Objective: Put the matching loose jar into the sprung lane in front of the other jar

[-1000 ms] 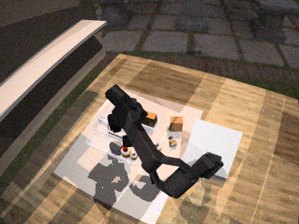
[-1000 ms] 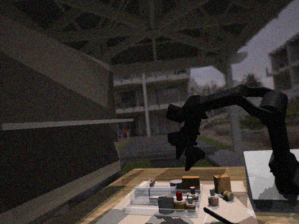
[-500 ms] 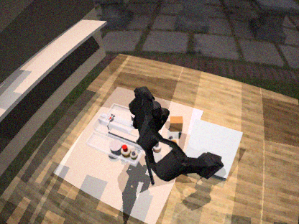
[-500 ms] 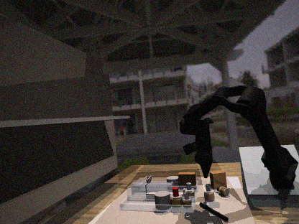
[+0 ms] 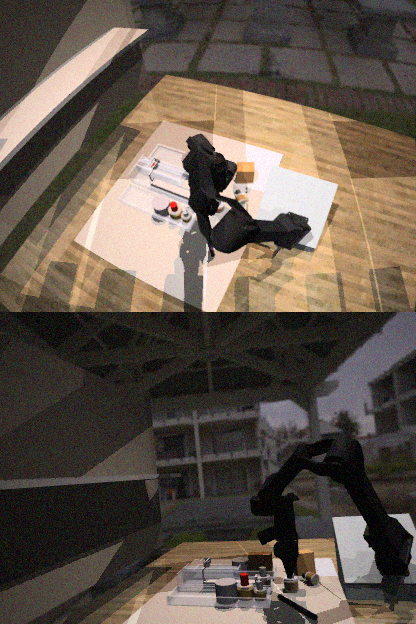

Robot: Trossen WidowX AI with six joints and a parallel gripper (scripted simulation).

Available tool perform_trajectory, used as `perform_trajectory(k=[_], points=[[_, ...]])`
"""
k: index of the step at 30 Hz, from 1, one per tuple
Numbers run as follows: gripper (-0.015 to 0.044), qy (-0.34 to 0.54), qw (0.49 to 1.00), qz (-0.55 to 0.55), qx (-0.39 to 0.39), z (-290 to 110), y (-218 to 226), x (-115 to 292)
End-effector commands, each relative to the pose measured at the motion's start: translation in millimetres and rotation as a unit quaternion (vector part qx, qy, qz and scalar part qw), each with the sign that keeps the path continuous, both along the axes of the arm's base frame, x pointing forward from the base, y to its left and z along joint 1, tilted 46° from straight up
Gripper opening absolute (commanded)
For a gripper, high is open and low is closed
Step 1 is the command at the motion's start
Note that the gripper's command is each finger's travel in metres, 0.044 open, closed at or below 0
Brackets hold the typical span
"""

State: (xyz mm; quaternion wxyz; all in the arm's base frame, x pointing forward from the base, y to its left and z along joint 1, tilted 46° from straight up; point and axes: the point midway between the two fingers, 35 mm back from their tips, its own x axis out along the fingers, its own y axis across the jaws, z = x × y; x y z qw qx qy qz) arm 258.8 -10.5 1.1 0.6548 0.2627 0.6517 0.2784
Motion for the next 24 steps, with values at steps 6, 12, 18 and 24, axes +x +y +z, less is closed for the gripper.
perform_trajectory(k=[6, 12, 18, 24], points=[[0.044, 0.001, 1.0, -0.004, 0.002, -9.8, 8.9, 0.6], [0.044, 0.0, 1.0, -0.004, 0.002, -16.4, 15.8, 0.5], [0.044, 0.0, 1.0, -0.003, 0.003, -22.0, 21.9, 0.1], [0.0309, 0.0, 1.0, -0.003, 0.003, -22.2, 22.0, 0.1]])
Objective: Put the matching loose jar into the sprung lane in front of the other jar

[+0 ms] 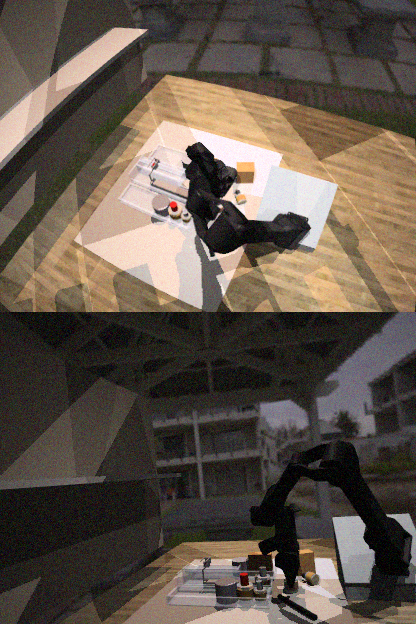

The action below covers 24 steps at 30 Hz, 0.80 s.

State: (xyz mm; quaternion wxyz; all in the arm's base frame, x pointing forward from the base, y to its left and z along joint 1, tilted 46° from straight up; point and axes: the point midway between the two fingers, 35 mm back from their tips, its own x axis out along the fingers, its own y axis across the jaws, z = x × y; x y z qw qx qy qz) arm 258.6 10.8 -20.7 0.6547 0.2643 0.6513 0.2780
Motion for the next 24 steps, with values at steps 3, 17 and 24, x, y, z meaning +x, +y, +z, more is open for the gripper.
perform_trajectory(k=[3, 17, 24], points=[[0.023, 0.0, 1.0, -0.002, 0.002, -0.4, 0.7, 0.3], [0.0, 0.0, 1.0, -0.003, -0.001, 12.2, -15.2, 3.3], [0.0, 0.001, 1.0, -0.003, -0.003, 41.0, -47.1, 4.1]])
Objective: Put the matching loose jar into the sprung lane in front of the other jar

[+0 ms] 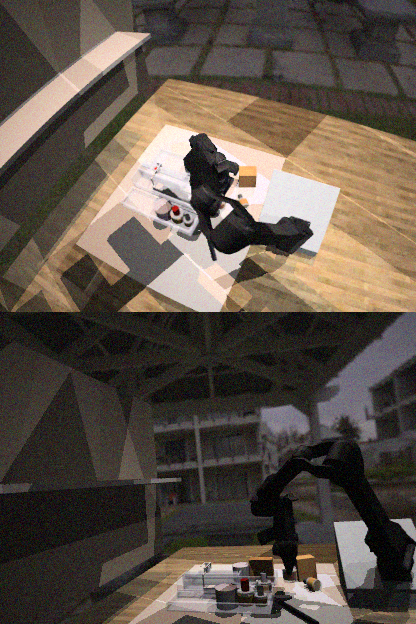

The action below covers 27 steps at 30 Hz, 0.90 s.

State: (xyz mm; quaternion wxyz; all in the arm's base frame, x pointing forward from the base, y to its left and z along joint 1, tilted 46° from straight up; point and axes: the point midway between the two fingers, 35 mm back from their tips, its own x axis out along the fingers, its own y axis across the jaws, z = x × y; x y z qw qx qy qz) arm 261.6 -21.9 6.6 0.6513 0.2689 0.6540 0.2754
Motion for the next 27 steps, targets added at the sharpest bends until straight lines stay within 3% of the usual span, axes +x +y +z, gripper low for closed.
perform_trajectory(k=[1, 10, 27], points=[[0.0, -0.005, 1.0, 0.0, -0.004, 18.2, -18.8, 0.6], [0.0, -0.005, 1.0, 0.001, -0.002, 43.7, -42.1, -4.4], [0.0, -0.008, 1.0, 0.002, -0.001, 7.7, 0.8, 29.4]])
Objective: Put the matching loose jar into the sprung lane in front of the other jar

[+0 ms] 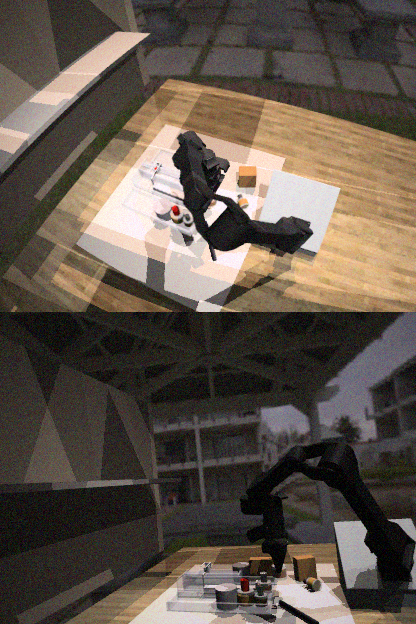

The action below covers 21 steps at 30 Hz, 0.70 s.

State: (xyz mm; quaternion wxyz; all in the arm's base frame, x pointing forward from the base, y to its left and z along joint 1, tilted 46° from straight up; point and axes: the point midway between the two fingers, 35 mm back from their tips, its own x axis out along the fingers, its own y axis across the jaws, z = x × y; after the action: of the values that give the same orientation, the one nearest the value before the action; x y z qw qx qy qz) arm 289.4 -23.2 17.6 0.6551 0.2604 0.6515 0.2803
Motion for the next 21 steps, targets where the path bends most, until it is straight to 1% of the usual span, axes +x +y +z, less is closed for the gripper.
perform_trajectory(k=[1, 7, 21], points=[[0.0, 0.0, 1.0, -0.005, 0.002, -4.9, 3.7, 1.6], [0.0, 0.0, 1.0, -0.005, 0.002, -17.1, 16.5, 1.2], [0.0, 0.0, 1.0, -0.005, 0.002, -17.6, 17.0, 4.9]])
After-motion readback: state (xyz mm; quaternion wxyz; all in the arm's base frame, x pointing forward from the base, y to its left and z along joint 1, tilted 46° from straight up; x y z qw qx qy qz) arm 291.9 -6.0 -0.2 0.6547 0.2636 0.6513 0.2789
